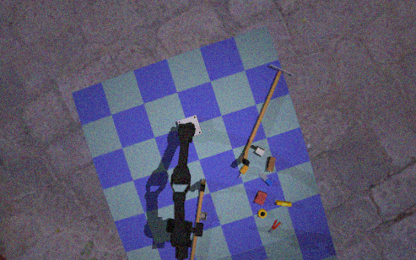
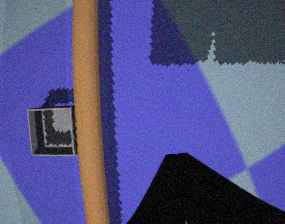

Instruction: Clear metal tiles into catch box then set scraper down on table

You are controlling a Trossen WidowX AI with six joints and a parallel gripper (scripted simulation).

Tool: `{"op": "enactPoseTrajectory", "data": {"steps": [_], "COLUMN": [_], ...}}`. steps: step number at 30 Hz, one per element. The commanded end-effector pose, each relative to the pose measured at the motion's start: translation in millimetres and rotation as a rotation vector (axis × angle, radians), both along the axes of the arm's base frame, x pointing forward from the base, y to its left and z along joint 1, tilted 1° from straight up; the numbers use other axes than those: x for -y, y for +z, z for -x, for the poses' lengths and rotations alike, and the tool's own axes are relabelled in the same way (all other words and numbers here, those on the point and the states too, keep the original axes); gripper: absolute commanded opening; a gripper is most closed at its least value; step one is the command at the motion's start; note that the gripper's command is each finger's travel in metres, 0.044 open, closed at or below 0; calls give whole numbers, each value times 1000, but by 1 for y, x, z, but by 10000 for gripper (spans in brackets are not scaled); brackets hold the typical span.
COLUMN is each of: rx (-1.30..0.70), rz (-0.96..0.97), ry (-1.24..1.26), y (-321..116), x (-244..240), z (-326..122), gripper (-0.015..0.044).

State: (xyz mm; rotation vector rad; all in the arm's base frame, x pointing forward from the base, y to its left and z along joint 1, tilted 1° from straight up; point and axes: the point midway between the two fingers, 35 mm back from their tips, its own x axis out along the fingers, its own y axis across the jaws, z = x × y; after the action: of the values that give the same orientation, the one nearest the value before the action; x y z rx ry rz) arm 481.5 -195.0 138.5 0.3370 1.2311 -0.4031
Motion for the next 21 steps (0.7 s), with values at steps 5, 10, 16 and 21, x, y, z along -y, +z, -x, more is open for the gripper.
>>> {"op": "enactPoseTrajectory", "data": {"steps": [5,10,16,21], "rx": [-9,-15,-22,-27], "rz": [-7,-7,-7,-7], "ry": [13,23,35,46], "y": [-1,-13,-27,-39], "x": [-1,-1,0,0], "z": [3,1,0,-1], "gripper": [0,0,0,0]}}
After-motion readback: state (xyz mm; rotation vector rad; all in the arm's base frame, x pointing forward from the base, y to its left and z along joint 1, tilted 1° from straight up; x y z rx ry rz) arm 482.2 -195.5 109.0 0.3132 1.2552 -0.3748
